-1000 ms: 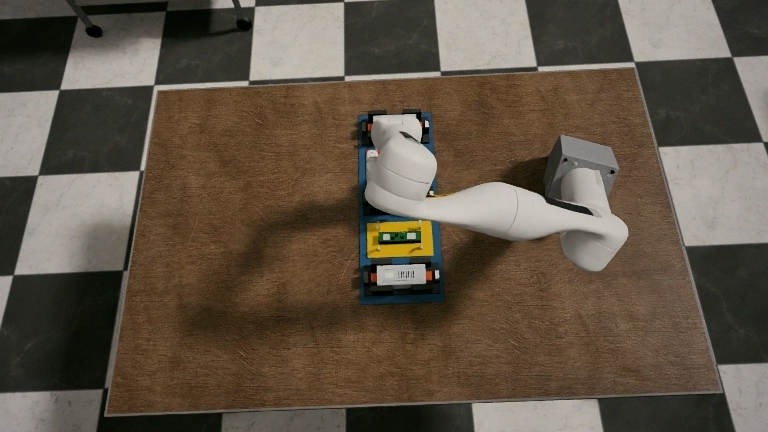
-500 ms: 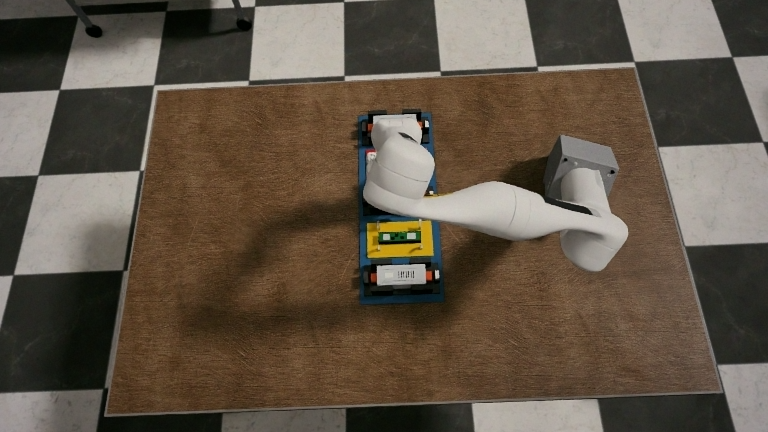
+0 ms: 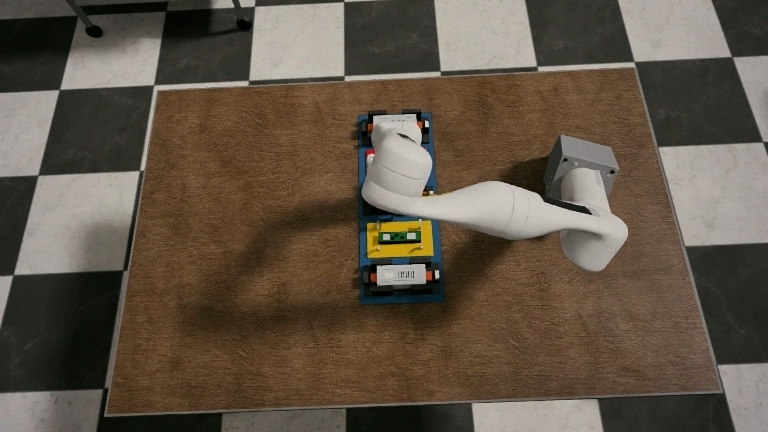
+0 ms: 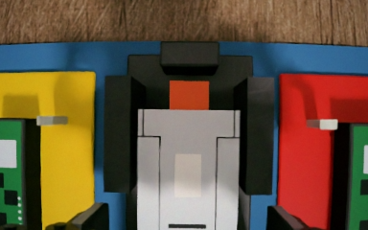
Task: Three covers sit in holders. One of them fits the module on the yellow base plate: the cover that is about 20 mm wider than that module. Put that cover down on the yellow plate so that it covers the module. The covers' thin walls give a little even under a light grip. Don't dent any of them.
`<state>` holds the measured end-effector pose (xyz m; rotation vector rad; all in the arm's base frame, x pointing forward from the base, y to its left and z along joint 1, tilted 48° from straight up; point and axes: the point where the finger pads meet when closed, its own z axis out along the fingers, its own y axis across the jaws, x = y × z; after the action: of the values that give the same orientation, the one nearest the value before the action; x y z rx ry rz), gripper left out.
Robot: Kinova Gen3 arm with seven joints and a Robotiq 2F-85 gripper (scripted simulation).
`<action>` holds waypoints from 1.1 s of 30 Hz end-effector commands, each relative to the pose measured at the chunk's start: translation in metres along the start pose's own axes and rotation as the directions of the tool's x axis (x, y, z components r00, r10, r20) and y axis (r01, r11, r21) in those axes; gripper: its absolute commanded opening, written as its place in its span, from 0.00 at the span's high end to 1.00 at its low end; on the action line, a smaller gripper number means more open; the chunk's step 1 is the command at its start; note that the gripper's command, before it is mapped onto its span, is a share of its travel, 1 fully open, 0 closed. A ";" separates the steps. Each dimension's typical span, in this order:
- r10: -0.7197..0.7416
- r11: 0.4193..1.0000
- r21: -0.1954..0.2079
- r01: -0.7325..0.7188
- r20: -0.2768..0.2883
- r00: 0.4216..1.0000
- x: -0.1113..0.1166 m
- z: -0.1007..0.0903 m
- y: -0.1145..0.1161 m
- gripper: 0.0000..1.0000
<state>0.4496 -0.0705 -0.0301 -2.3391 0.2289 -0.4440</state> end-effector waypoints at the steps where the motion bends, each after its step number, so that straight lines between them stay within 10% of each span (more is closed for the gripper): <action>1: 0.000 1.000 -0.001 0.000 -0.002 1.000 0.000 0.000 0.000 0.00; 3: 0.000 1.000 -0.001 0.000 -0.002 1.000 0.000 0.000 0.000 0.00; 4: 0.000 1.000 -0.001 0.000 -0.002 1.000 0.000 0.000 0.000 0.30; 33: 0.000 1.000 -0.001 0.000 -0.002 1.000 0.001 0.000 0.000 0.30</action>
<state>0.4498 -0.0702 -0.0303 -2.3392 0.2288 -0.4441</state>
